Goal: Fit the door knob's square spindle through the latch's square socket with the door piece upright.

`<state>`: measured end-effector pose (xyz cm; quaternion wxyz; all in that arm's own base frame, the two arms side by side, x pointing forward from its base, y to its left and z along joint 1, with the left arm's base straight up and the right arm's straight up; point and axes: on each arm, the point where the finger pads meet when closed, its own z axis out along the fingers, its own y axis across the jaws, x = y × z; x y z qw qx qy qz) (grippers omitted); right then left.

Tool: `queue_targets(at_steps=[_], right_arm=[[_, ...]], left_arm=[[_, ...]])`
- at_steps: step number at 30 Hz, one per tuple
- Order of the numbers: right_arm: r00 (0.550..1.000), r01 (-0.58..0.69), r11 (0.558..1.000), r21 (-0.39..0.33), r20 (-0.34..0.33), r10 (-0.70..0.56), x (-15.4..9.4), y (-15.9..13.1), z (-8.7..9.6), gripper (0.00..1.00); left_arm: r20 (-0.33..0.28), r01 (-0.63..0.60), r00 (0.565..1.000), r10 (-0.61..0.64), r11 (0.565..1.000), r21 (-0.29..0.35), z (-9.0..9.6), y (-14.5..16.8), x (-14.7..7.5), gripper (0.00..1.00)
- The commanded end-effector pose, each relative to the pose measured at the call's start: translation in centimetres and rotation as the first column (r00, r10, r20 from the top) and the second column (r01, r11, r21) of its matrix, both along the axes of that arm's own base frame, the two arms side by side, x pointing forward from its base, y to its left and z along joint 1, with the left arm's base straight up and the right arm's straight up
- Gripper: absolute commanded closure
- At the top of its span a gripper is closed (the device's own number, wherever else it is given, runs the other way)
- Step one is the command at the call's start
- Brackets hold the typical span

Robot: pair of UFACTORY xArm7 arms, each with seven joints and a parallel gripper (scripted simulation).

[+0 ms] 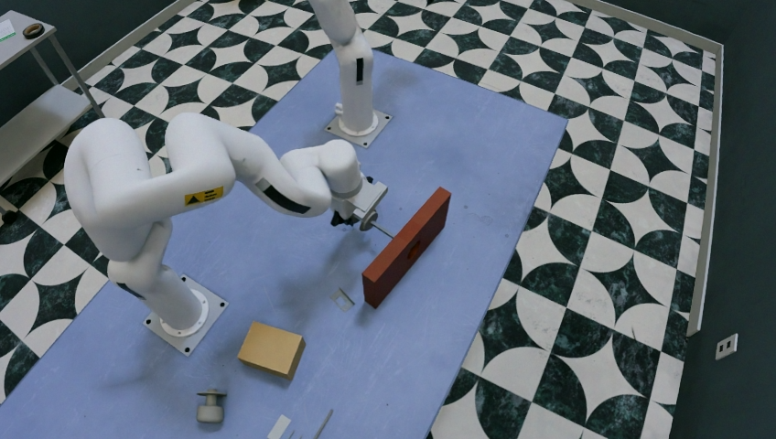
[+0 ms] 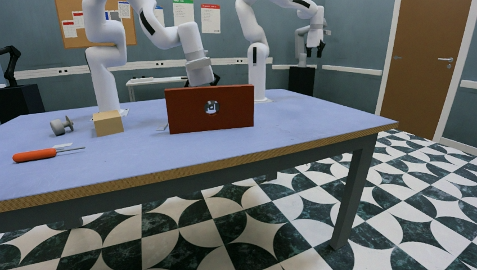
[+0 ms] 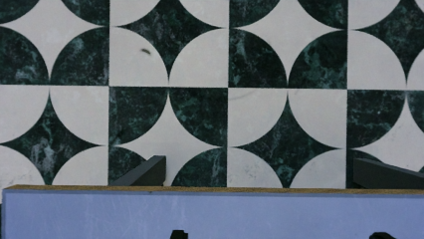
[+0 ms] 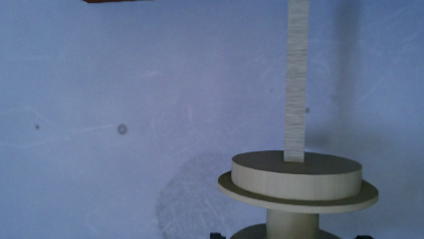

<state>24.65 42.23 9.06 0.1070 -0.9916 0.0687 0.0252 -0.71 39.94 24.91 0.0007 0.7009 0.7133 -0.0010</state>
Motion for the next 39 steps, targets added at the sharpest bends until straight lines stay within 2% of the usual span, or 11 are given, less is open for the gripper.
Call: queue_targets(at_steps=[1,39], right_arm=[[1.000,0.000,1.000,0.002,0.002,0.000,0.05,0.08,0.11,0.39],[1.000,0.000,1.000,0.002,0.002,0.000,0.55,0.01,0.12,0.39]], left_arm=[[0.000,0.000,1.000,0.000,1.000,0.002,0.09,0.06,0.01,0.00],[0.000,0.000,1.000,0.000,1.000,0.002,0.09,0.06,0.01,0.00]])
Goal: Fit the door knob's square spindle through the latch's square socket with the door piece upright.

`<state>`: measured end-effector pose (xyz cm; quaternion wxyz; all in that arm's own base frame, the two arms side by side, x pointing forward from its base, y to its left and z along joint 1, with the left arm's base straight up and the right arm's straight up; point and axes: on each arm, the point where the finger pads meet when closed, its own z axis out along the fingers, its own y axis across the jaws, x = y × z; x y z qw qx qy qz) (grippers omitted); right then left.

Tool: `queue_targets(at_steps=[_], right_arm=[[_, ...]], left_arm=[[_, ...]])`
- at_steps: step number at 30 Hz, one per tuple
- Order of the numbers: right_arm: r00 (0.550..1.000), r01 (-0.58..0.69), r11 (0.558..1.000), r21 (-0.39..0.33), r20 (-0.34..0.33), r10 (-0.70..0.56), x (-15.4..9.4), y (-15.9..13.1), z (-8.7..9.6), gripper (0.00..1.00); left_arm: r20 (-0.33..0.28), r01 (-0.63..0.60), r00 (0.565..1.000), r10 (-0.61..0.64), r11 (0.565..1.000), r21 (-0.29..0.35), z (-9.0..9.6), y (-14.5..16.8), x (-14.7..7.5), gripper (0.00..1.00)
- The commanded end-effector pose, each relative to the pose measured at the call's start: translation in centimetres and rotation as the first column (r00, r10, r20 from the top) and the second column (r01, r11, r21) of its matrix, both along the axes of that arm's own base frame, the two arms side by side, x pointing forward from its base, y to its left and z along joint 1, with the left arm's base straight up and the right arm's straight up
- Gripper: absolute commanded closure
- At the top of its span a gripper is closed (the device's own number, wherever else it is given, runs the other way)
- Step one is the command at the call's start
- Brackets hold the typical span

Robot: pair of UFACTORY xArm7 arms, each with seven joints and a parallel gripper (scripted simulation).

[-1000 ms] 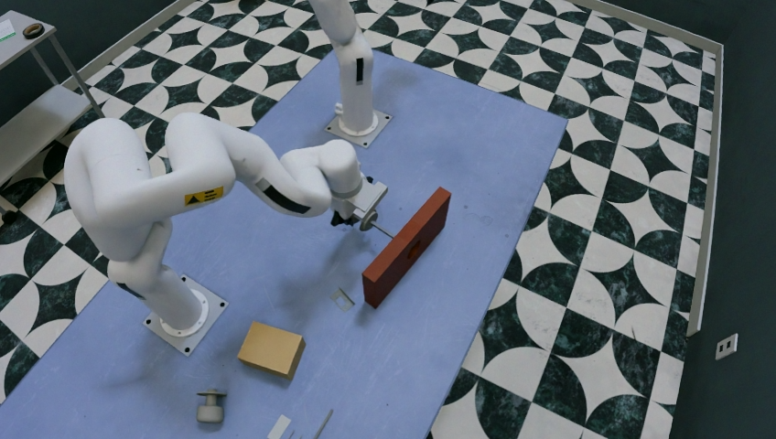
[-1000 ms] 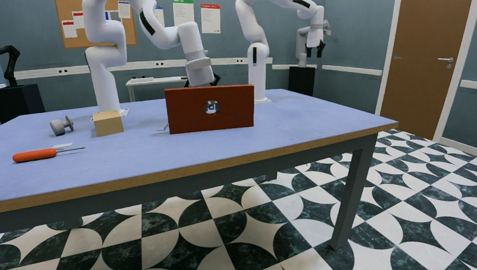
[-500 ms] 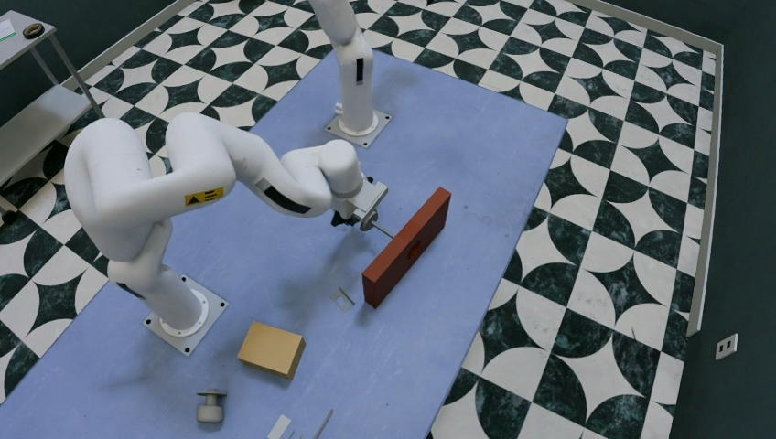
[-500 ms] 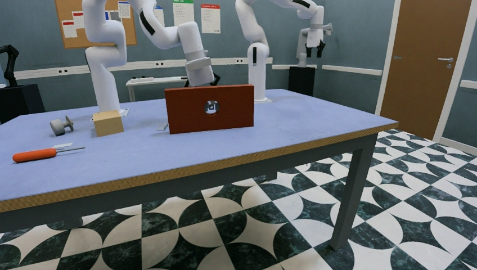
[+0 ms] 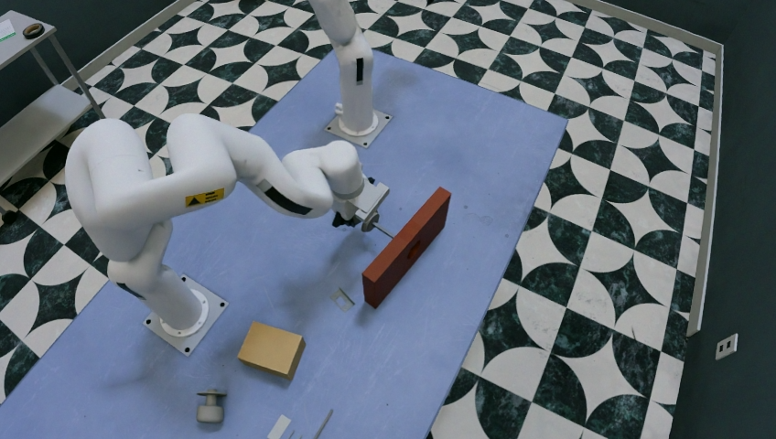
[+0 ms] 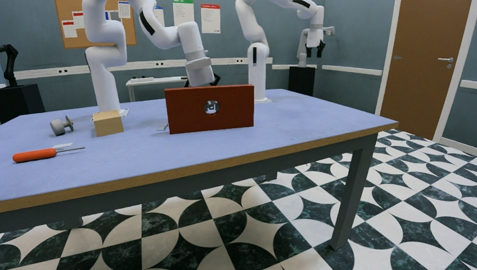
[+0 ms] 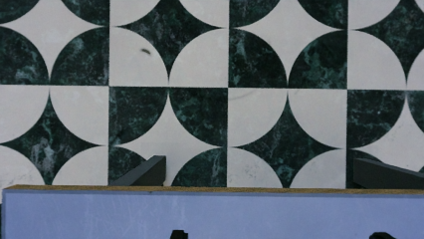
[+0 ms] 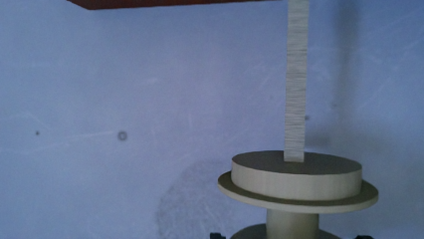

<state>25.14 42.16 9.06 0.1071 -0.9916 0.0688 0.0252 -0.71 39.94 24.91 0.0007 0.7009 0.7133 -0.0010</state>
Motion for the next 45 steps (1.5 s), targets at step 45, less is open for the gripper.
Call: queue_targets(at_steps=[45], right_arm=[[1.000,0.000,1.000,0.002,0.002,0.000,1.05,-0.07,0.11,0.39]], left_arm=[[0.000,0.000,1.000,0.000,1.000,0.002,0.09,0.06,0.01,0.00]])
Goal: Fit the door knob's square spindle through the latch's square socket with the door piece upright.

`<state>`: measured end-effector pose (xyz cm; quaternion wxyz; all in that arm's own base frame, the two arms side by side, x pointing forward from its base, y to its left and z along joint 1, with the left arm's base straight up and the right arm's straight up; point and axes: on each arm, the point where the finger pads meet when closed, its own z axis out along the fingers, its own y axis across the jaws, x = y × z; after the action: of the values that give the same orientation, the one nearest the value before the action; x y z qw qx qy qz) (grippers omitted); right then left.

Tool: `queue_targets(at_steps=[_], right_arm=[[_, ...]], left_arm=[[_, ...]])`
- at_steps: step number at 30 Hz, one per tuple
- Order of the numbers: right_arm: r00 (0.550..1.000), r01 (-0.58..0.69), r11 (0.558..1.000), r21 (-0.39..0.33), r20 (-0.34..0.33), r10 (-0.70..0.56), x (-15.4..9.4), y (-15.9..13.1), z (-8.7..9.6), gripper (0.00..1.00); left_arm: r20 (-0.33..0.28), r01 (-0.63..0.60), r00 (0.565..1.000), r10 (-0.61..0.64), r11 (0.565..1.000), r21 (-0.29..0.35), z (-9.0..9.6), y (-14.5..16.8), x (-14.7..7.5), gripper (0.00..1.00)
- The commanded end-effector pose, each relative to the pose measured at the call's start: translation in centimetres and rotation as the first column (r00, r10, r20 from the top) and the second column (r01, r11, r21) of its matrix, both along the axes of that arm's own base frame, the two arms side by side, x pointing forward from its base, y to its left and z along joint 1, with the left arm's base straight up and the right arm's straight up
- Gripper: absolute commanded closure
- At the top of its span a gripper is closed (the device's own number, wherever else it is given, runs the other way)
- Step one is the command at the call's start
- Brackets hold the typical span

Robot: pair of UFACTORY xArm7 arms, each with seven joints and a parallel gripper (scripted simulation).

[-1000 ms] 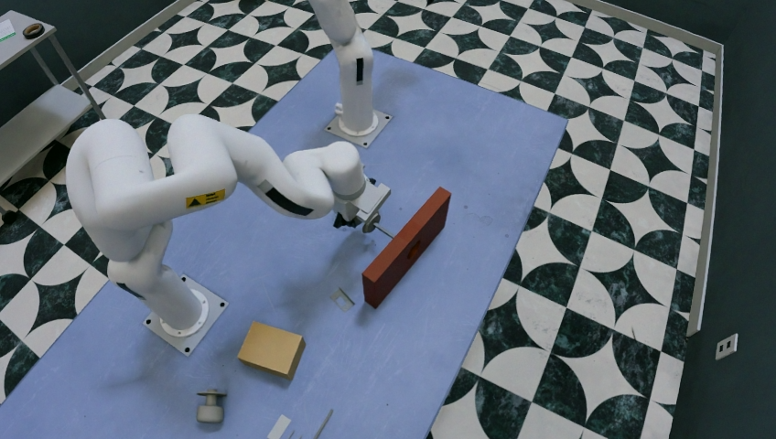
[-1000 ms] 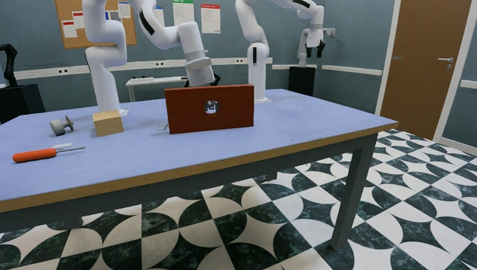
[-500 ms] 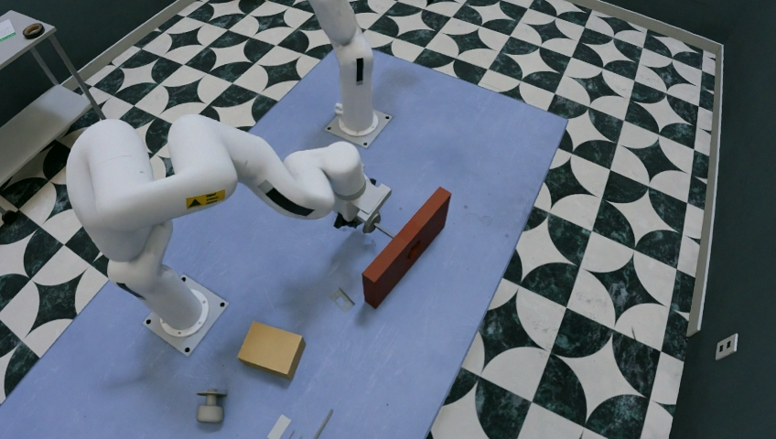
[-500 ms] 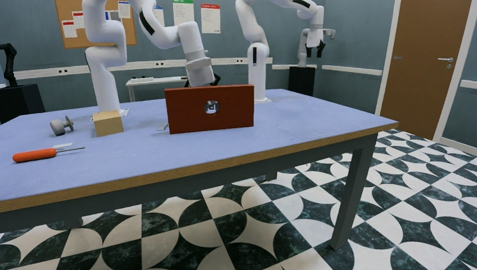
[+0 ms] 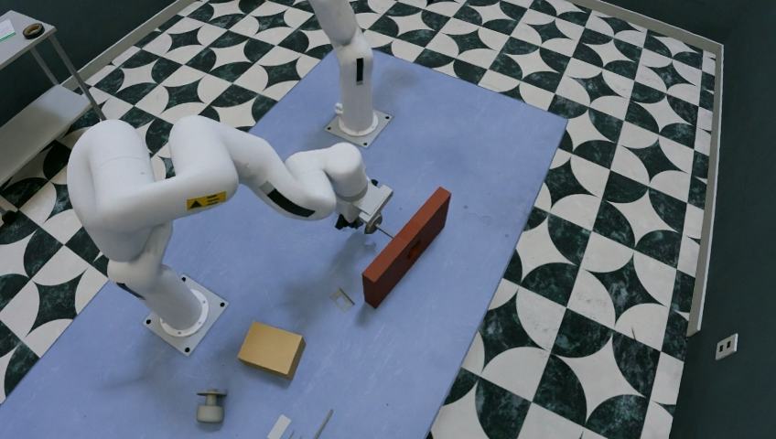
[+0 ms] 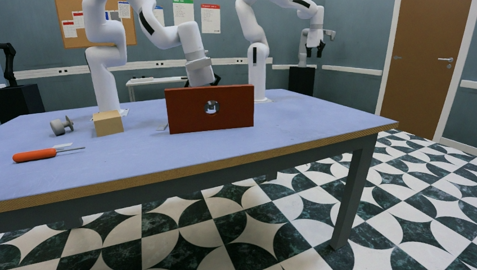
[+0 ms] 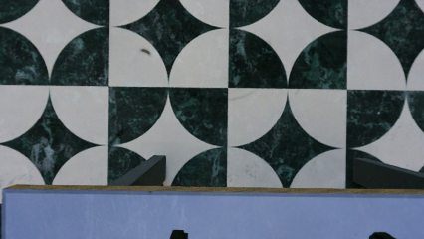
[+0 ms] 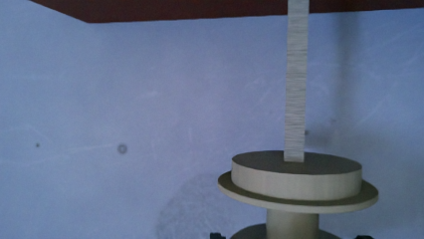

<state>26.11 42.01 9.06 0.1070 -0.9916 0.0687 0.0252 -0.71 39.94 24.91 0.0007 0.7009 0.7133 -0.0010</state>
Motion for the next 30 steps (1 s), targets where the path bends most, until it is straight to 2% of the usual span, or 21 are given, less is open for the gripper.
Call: queue_targets(at_steps=[1,30], right_arm=[[1.000,0.000,1.000,0.002,0.002,0.000,0.08,0.07,0.12,0.39],[1.000,0.000,1.000,0.002,0.002,0.000,0.57,0.00,0.12,0.39]], left_arm=[[0.000,0.000,1.000,0.000,1.000,0.002,0.09,0.06,0.01,0.00],[0.000,0.000,1.000,0.000,1.000,0.002,0.09,0.06,0.01,0.00]])
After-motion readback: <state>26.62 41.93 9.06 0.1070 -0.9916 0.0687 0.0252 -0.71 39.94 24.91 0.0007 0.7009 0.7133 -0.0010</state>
